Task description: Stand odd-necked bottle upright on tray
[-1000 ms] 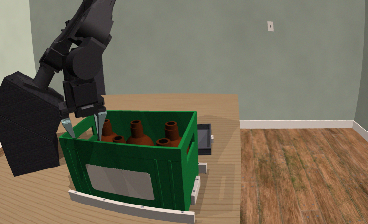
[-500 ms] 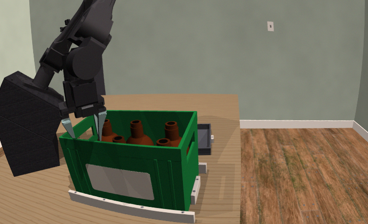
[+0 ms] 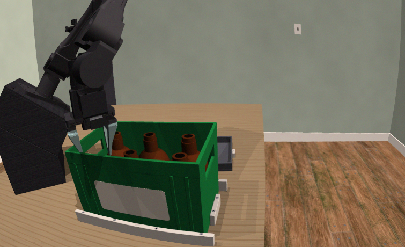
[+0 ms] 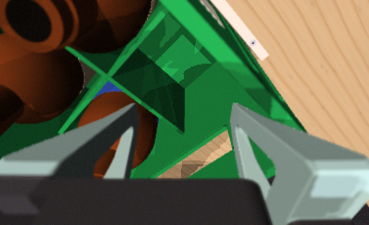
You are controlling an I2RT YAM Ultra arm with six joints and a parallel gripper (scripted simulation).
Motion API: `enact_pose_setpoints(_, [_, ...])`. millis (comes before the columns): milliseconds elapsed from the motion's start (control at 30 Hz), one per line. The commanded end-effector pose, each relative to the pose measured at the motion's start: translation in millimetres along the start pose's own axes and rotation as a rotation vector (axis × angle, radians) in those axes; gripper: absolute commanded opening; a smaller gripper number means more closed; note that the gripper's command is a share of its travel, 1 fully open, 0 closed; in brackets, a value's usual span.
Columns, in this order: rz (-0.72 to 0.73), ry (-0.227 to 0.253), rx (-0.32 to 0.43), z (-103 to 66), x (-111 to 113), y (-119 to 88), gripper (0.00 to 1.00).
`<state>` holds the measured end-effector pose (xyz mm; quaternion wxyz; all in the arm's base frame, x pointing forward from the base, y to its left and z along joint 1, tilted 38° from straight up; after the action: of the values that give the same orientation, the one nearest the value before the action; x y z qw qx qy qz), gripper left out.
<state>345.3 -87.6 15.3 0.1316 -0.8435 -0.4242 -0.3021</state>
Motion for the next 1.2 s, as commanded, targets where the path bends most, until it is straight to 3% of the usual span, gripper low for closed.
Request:
enact_pose_setpoints(0, [0.0,-0.004,-0.024,-10.5,0.2,4.8,0.61])
enact_pose_setpoints(567, [-0.015,0.005,-0.038,-48.6,4.7,9.2,0.61])
enact_pose_setpoints(933, [-0.015,0.002,-0.039,-82.3,4.4,7.8,0.61])
enact_pose_setpoints(1167, [-0.015,0.001,-0.039,-91.0,4.2,7.4,0.61])
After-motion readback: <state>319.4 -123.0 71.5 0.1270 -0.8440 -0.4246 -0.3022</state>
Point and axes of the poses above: the point where the finger pads meet when closed, its own z axis out along the fingers, its own x axis across the jaws, y = z × x, the point moved 1 cm from there along -z, back along the fingers
